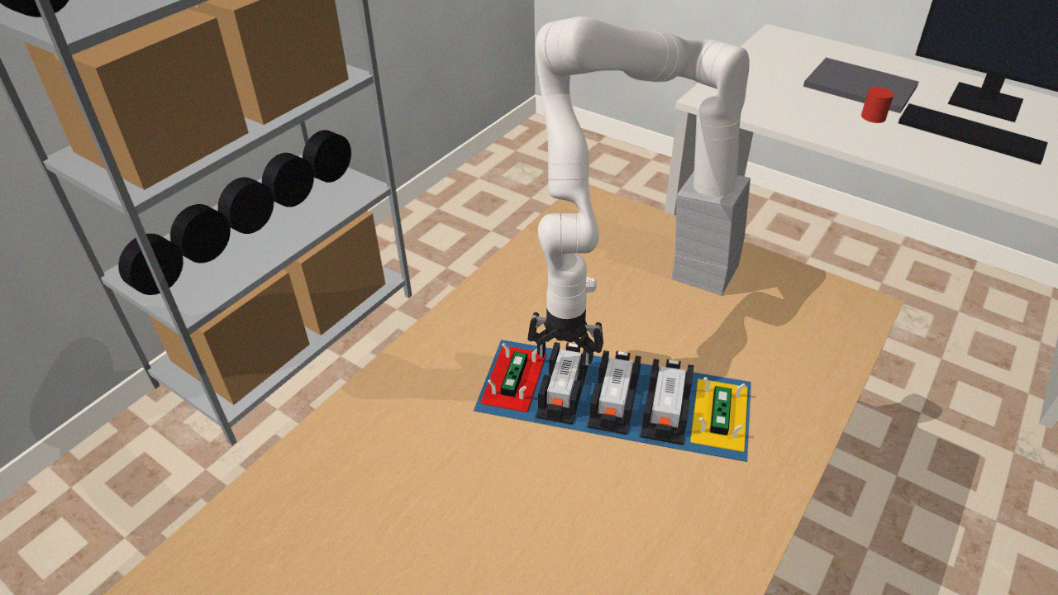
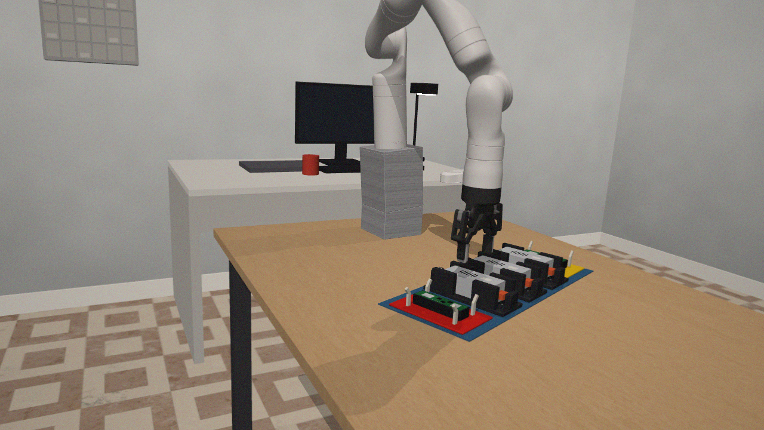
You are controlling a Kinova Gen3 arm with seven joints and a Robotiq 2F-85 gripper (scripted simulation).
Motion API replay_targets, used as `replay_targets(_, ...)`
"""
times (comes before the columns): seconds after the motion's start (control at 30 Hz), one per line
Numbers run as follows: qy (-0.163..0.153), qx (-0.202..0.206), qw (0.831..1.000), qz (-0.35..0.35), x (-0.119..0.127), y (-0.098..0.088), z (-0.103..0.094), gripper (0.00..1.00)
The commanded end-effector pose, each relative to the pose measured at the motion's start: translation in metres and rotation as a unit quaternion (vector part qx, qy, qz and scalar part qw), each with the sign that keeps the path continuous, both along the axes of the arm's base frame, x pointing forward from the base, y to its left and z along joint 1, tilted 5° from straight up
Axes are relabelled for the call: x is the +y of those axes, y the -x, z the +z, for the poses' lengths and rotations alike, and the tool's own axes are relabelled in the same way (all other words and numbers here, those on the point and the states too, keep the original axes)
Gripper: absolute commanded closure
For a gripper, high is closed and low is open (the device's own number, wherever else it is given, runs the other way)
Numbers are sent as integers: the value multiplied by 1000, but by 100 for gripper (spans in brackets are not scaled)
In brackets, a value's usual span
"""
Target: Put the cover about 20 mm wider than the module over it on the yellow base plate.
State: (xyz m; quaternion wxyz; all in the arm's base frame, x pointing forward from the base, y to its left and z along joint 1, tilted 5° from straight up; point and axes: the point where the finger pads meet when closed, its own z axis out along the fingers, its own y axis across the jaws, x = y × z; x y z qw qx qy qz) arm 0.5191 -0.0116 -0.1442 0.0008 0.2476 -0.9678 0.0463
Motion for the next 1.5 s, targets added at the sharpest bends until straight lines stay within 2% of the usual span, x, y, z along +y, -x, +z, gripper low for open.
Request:
replay_targets(0.0, 0, -1, 1000, 0, 0, -1, 1, 0)
replay_targets(0.07, 0, -1, 1000, 0, 0, -1, 1, 0)
replay_targets(0.4, 0, -1, 1000, 0, 5, 0, 55, 0)
replay_targets(1.47, 0, -1, 1000, 0, 4, 0, 42, 0)
